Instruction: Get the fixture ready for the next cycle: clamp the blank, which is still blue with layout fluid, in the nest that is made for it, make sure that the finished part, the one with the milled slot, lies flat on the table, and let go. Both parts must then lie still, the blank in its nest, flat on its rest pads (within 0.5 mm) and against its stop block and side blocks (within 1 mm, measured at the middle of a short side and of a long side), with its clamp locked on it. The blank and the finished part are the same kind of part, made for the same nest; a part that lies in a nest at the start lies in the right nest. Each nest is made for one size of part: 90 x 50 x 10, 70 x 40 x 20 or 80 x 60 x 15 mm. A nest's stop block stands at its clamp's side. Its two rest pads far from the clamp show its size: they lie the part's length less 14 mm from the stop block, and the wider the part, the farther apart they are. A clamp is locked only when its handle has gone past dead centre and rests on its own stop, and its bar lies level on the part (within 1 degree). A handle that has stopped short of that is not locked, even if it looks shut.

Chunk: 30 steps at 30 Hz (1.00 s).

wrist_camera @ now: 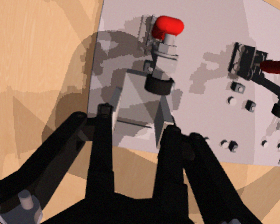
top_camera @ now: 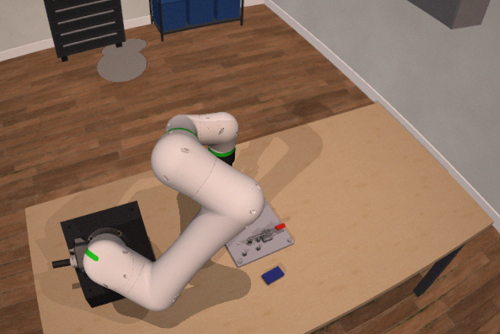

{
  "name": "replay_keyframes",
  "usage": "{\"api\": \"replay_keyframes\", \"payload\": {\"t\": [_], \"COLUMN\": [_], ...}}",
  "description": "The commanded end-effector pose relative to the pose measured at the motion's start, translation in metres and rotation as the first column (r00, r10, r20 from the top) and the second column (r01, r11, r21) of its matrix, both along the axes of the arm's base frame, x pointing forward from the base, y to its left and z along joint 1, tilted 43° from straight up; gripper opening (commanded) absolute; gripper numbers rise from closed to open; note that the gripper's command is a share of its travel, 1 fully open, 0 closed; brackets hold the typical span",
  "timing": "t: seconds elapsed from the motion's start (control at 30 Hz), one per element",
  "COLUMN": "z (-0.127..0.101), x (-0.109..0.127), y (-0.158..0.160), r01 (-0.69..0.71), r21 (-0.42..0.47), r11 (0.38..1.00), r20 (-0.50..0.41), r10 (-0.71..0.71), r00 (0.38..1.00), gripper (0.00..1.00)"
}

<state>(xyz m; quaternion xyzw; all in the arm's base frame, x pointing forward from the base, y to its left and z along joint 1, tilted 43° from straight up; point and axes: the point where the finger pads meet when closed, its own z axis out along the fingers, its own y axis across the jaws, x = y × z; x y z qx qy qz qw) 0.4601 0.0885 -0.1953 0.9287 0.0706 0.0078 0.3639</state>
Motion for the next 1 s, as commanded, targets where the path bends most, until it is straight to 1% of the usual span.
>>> {"api": "replay_keyframes", "payload": {"t": [0.0, 0.37, 0.77, 0.97], "z": [0.0, 0.007, 0.022, 0.025], "x": [0.0, -0.001, -0.002, -0.002], "y": [0.0, 0.006, 0.02, 0.023], "r01": [0.0, 0.0, 0.0, 0.0], "r21": [0.0, 0.0, 0.0, 0.0], "r11": [1.0, 1.0, 1.0, 1.0], "r20": [0.0, 0.0, 0.0, 0.0], "r10": [0.0, 0.0, 0.0, 0.0], "r00": [1.0, 1.0, 1.0, 1.0], "gripper": [0.0, 0.0, 0.0, 0.0]}}
